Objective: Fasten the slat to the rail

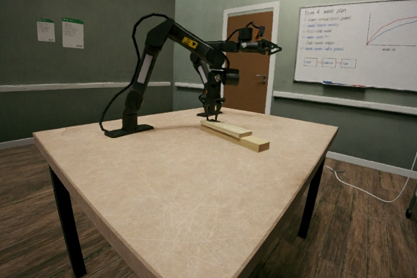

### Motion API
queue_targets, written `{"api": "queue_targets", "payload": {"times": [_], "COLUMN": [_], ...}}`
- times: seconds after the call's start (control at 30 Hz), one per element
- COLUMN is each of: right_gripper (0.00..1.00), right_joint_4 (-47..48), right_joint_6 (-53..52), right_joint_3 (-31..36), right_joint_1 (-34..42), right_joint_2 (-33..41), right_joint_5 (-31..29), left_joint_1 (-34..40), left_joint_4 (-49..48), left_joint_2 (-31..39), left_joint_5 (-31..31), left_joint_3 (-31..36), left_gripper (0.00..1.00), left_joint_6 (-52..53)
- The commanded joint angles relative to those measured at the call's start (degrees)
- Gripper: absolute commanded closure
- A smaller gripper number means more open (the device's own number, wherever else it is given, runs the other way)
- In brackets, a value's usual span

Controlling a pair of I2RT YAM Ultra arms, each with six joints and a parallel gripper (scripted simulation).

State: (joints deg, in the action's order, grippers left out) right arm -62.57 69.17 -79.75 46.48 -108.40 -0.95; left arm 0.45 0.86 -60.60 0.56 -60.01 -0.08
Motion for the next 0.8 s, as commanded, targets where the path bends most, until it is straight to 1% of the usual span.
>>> {"api": "queue_targets", "payload": {"times": [0.0, 0.73, 0.77], "right_gripper": [0.66, 0.66, 0.67], "right_joint_4": [-0.3, -0.3, -0.2], "right_joint_6": [2.1, 2.2, 2.0], "right_joint_3": [-1.3, -1.3, -1.1], "right_joint_1": [-0.1, -0.1, -0.1], "right_joint_2": [1.7, 1.7, 1.4], "right_joint_5": [0.9, 0.9, 0.8], "left_joint_1": [0.0, 0.0, 0.0], "left_joint_4": [-0.3, -0.3, -0.3], "left_joint_2": [0.1, 0.1, 0.1], "left_joint_5": [0.0, 0.0, 0.0], "left_joint_3": [-0.3, -0.3, -0.3], "left_gripper": [0.0, 0.0, 0.0], "left_joint_6": [0.0, 0.0, 0.0]}}
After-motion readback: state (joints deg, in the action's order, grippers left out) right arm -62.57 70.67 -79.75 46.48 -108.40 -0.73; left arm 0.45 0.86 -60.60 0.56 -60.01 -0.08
